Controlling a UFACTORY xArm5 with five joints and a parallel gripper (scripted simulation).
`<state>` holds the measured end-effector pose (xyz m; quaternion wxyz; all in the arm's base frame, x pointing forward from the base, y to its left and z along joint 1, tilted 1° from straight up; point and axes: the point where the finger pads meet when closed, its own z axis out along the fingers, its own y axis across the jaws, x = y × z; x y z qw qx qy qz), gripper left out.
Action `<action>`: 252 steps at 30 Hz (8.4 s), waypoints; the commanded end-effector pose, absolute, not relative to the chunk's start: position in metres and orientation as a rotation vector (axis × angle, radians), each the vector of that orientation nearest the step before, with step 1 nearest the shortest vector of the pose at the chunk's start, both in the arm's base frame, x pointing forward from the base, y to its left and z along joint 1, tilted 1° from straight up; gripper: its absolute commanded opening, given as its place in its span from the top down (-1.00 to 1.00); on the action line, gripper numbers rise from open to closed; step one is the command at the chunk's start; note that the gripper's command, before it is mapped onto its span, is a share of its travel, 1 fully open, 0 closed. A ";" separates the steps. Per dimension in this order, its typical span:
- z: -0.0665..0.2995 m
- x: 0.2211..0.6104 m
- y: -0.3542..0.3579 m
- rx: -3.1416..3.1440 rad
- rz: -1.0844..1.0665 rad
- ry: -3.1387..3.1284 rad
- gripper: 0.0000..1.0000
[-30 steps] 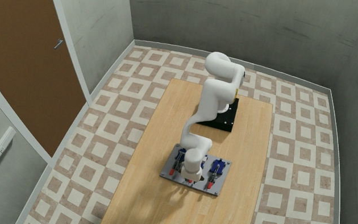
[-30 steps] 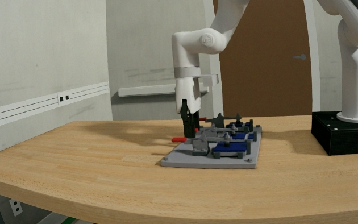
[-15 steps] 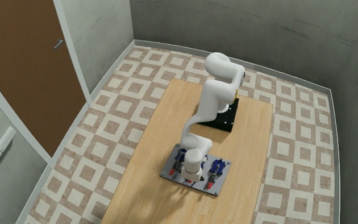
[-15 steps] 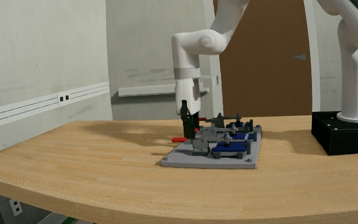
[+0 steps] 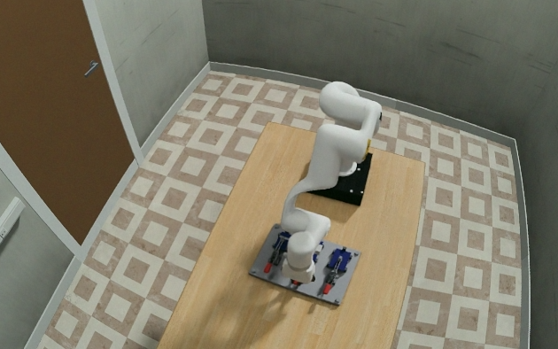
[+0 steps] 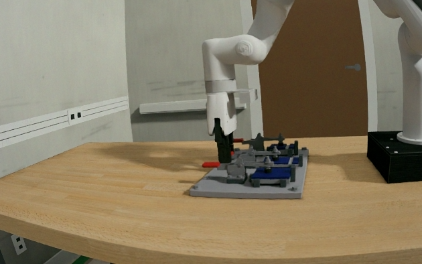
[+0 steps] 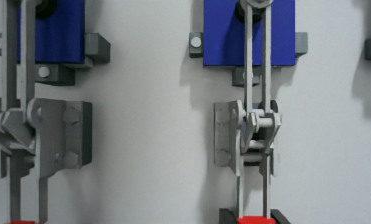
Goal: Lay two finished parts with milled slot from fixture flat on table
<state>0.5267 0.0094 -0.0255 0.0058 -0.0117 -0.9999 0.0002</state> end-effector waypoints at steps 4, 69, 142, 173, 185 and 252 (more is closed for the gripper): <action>-0.023 0.529 0.010 -0.036 0.000 -3.135 1.00; -0.009 0.522 0.010 -0.036 0.000 -3.135 1.00; 0.010 0.482 0.010 -0.036 0.000 -3.135 1.00; 0.010 0.480 0.010 -0.036 0.000 -3.135 1.00; 0.010 0.479 0.010 -0.036 0.000 -3.135 1.00; 0.010 0.475 0.010 -0.037 0.000 -3.135 0.03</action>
